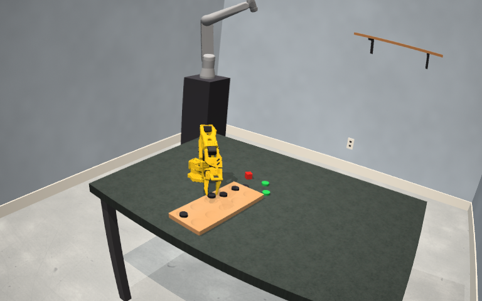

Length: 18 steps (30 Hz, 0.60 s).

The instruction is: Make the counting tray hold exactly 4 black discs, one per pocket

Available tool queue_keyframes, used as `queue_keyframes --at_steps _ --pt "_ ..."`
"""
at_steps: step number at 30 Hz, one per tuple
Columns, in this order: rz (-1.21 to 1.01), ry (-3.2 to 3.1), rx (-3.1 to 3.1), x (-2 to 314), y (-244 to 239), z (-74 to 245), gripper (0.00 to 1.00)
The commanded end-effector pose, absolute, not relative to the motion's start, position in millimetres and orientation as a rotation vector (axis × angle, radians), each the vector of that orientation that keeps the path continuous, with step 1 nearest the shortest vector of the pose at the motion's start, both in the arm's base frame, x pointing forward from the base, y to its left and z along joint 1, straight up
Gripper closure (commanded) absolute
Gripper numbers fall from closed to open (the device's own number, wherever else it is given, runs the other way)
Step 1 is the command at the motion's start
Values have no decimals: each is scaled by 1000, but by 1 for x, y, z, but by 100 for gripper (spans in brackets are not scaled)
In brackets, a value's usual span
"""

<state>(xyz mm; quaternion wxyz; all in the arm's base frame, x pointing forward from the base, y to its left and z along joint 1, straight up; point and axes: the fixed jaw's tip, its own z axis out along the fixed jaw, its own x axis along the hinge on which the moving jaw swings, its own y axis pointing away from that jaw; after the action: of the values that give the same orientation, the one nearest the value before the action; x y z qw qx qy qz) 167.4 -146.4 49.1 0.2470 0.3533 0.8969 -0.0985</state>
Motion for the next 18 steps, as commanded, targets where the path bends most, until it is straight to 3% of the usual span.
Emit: queue_keyframes --at_steps 1,18 --pt "-292 2393 947 172 -152 60 100" --pt "-281 2413 961 170 -150 53 100"
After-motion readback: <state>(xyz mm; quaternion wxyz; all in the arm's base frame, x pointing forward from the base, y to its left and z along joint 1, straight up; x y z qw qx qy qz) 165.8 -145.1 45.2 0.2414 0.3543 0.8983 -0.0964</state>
